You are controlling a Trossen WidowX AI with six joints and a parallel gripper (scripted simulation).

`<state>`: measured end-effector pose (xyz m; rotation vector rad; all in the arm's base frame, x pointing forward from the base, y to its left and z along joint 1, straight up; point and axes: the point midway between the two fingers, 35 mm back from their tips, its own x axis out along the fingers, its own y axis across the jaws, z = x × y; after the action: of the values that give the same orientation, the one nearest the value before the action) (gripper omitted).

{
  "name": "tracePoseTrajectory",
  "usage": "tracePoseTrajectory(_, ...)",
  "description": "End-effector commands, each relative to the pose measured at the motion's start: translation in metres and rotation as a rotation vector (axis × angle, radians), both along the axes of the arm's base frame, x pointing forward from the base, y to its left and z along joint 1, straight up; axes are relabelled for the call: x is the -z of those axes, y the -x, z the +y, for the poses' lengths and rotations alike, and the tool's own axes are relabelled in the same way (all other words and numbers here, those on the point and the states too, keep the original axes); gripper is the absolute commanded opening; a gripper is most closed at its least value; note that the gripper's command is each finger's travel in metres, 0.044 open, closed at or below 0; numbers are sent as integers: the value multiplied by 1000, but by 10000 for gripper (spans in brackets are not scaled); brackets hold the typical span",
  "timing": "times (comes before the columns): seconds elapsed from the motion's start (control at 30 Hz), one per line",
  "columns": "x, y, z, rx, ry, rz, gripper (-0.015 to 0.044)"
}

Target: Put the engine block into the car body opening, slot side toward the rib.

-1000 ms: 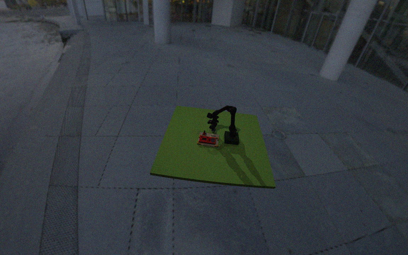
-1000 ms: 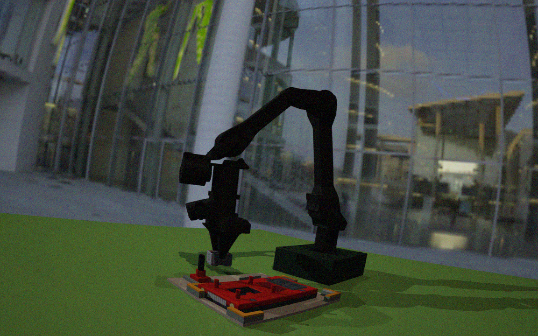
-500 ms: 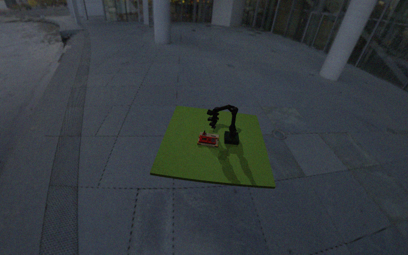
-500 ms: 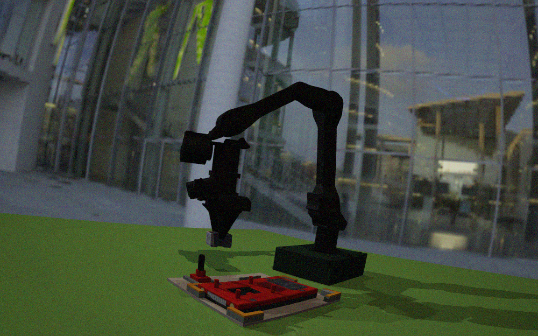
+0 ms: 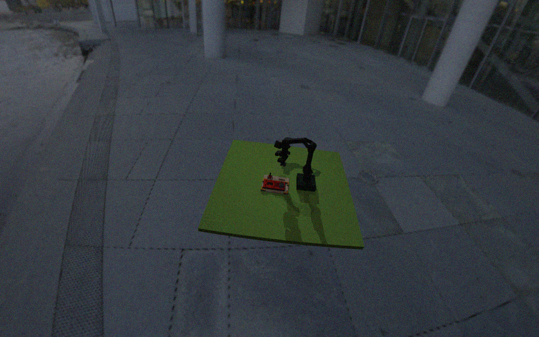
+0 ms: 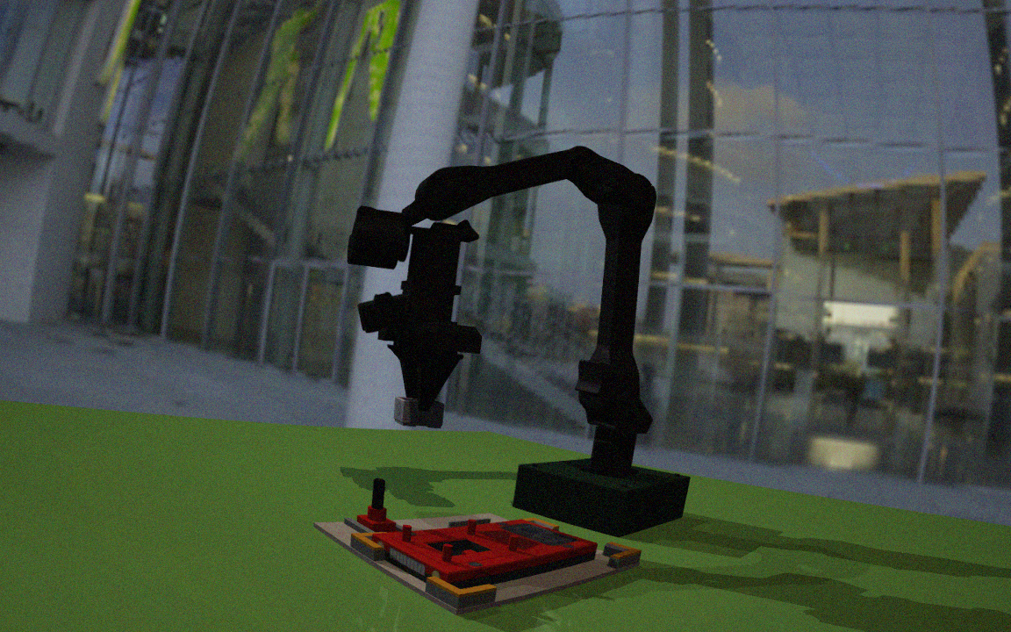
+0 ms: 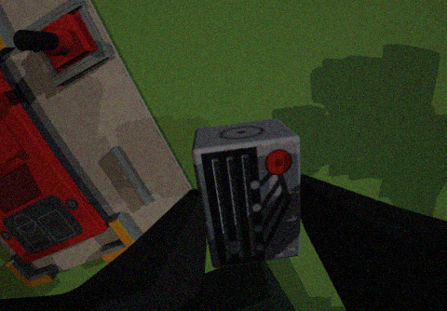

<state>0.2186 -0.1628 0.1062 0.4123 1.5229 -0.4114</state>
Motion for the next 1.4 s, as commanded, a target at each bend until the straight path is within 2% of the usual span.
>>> tracePoseTrajectory(0.0,-17,1,0,6,15,-13,0)
tracePoseTrajectory(0.67,-7,-29,19,-61,16,-10,0)
tracePoseTrajectory(1.37,11,-70,59,-180,3,-13,0)
